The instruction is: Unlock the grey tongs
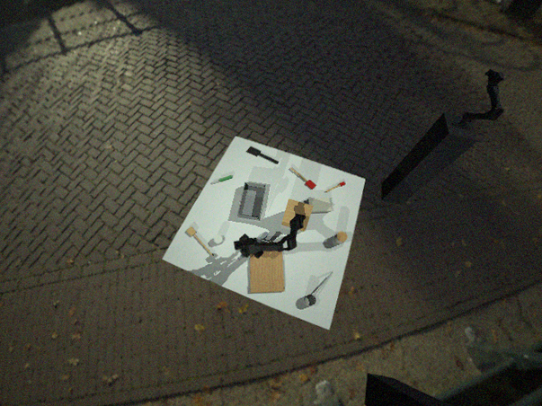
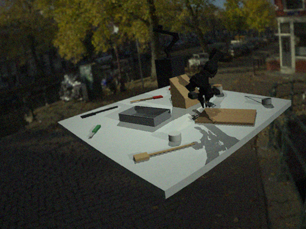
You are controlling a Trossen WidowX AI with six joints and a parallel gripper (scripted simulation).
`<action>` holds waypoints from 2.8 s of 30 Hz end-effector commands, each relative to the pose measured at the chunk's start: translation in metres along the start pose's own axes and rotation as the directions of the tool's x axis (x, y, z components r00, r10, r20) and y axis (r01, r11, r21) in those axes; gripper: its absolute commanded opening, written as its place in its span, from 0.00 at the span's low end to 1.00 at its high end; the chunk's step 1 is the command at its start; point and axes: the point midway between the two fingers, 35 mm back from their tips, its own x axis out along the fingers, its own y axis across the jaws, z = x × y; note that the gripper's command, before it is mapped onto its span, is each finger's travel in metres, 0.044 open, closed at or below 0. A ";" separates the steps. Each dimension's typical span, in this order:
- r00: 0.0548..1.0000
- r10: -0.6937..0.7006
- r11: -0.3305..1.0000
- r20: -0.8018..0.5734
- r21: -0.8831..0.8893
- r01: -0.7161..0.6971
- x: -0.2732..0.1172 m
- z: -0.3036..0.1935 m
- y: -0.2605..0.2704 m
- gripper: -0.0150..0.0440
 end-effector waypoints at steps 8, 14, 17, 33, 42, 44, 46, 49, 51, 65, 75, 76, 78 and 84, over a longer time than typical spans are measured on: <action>1.000 -0.005 0.991 0.012 -0.133 0.007 -0.005 0.009 0.068 0.00; 0.999 0.000 0.978 0.033 -0.206 0.006 -0.011 0.009 0.104 0.00; 0.999 0.007 0.971 0.045 -0.238 0.004 -0.015 0.008 0.122 0.00; 0.994 0.029 0.961 0.109 -0.278 0.003 -0.025 0.006 0.151 0.00; 0.954 0.045 0.977 0.297 -0.210 0.019 -0.032 0.018 0.141 0.00; 0.940 0.049 0.980 0.337 -0.198 0.019 -0.034 0.020 0.139 0.00; 0.925 0.053 0.982 0.375 -0.187 0.019 -0.037 0.021 0.137 0.00; 0.901 0.061 0.985 0.430 -0.173 0.017 -0.041 0.022 0.135 0.00; 0.883 0.066 0.986 0.465 -0.167 0.014 -0.043 0.023 0.134 0.00; 0.737 0.119 0.986 0.666 -0.164 -0.011 -0.065 0.018 0.130 0.00; 0.632 0.171 0.979 0.756 -0.204 -0.020 -0.078 0.003 0.132 0.00; 0.622 0.176 0.978 0.763 -0.210 -0.020 -0.079 0.001 0.133 0.00; 0.603 0.188 0.975 0.775 -0.222 -0.019 -0.081 -0.004 0.134 0.00; 0.552 0.224 0.965 0.803 -0.261 -0.012 -0.085 -0.018 0.139 0.00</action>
